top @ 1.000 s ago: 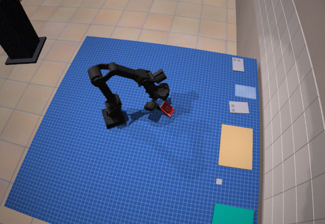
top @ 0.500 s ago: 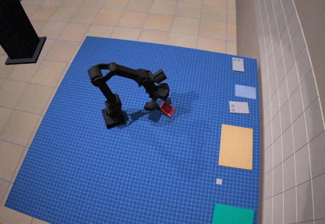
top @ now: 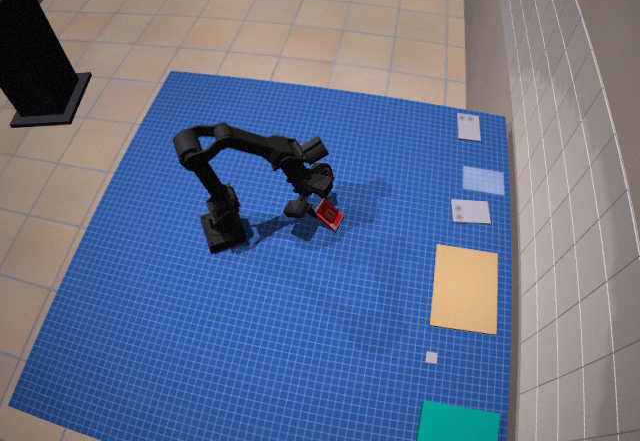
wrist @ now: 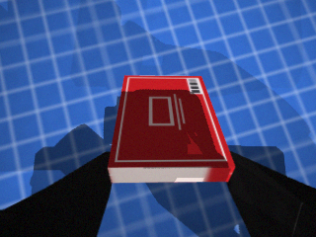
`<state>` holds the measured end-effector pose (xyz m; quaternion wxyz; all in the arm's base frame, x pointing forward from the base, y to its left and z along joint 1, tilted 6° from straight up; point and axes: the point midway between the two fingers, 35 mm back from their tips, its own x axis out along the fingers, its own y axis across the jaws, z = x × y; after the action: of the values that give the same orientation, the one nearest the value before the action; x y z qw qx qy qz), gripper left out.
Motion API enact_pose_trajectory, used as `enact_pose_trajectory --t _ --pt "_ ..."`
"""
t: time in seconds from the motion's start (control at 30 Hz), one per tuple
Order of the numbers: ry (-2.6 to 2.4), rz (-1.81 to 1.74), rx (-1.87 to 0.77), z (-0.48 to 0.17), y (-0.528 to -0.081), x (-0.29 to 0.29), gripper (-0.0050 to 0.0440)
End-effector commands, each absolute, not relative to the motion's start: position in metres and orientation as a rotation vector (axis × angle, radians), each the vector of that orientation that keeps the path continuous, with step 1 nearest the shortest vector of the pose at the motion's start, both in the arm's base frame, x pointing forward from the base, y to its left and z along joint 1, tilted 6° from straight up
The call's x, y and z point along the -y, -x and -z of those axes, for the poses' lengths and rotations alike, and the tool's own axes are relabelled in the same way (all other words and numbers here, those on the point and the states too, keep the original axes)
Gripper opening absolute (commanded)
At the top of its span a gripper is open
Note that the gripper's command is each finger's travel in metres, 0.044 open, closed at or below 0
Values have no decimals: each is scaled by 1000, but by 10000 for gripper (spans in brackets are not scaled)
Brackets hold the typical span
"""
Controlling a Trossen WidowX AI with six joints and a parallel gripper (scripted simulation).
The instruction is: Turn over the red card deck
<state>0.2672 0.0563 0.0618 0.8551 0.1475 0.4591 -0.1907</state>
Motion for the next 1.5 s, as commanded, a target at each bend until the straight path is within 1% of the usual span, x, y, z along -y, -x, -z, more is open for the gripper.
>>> enact_pose_trajectory --t 0.0,0.1,0.23,0.77,0.9,1.1,1.27,1.47 --pt "-327 396 -950 -68 -272 -58 291" --pt "-327 395 -963 -68 -273 -58 291" --pt "-343 381 -1048 -65 -272 -59 291" --pt "-367 365 -1158 -53 -269 -61 291" --pt "-386 352 -1241 -50 -269 -61 291" --pt "-387 351 -1248 -45 -269 -62 291" --pt "-407 337 -1338 -41 -269 -62 291" --pt "-413 332 -1368 -35 -269 -63 291"
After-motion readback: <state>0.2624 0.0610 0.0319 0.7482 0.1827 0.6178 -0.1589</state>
